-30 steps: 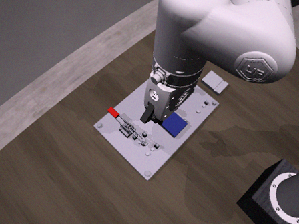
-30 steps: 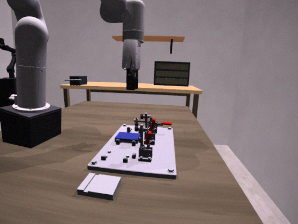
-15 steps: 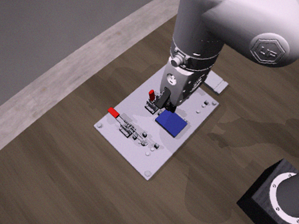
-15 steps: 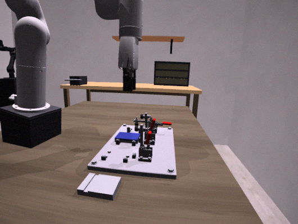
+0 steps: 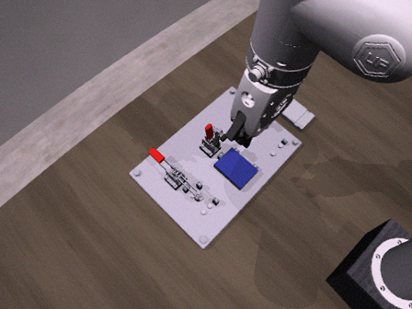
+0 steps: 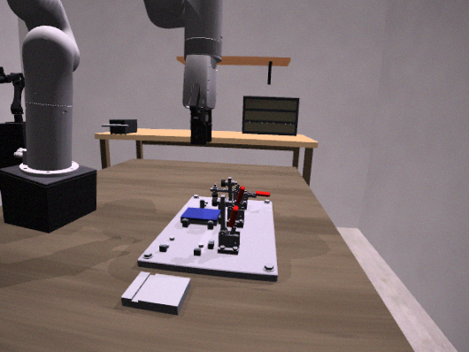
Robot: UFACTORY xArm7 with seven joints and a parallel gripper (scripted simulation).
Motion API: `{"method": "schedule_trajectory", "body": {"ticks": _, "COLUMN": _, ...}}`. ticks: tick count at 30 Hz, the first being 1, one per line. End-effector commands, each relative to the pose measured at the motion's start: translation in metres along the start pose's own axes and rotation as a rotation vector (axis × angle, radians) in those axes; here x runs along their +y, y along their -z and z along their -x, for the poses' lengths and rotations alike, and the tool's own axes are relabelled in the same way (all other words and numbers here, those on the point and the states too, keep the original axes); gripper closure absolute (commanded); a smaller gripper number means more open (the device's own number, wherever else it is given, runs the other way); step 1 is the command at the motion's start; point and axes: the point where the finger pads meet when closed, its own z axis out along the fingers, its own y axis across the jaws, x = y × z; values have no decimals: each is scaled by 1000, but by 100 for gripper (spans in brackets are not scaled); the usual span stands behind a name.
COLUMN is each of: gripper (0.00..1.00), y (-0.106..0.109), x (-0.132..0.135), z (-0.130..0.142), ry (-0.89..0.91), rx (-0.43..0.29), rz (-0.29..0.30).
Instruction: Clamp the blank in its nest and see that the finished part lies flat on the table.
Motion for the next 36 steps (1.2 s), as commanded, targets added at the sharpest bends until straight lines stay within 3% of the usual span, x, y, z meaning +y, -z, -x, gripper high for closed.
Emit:
{"method": "schedule_trajectory", "body": {"ticks": 1, "gripper": 53, "y": 1, "x": 0, "z": -1, "ry": 0, "rx": 3, "rz": -1}}
{"method": "schedule_trajectory", "body": {"ticks": 5, "gripper": 53, "y": -3, "x": 0, "z": -1, "ry": 0, "rx": 3, "rz": -1}}
{"method": "schedule_trajectory", "body": {"ticks": 15, "gripper": 53, "y": -58, "x": 0, "z": -1, "ry": 0, "rx": 3, "rz": -1}}
{"method": "schedule_trajectory", "body": {"ticks": 24, "gripper": 53, "y": -59, "x": 0, "z": -6, "ry": 0, "rx": 3, "rz": -1}}
{"method": "schedule_trajectory", "body": {"ticks": 36, "gripper": 53, "y": -59, "x": 0, "z": -53, "ry": 0, "rx": 3, "rz": -1}}
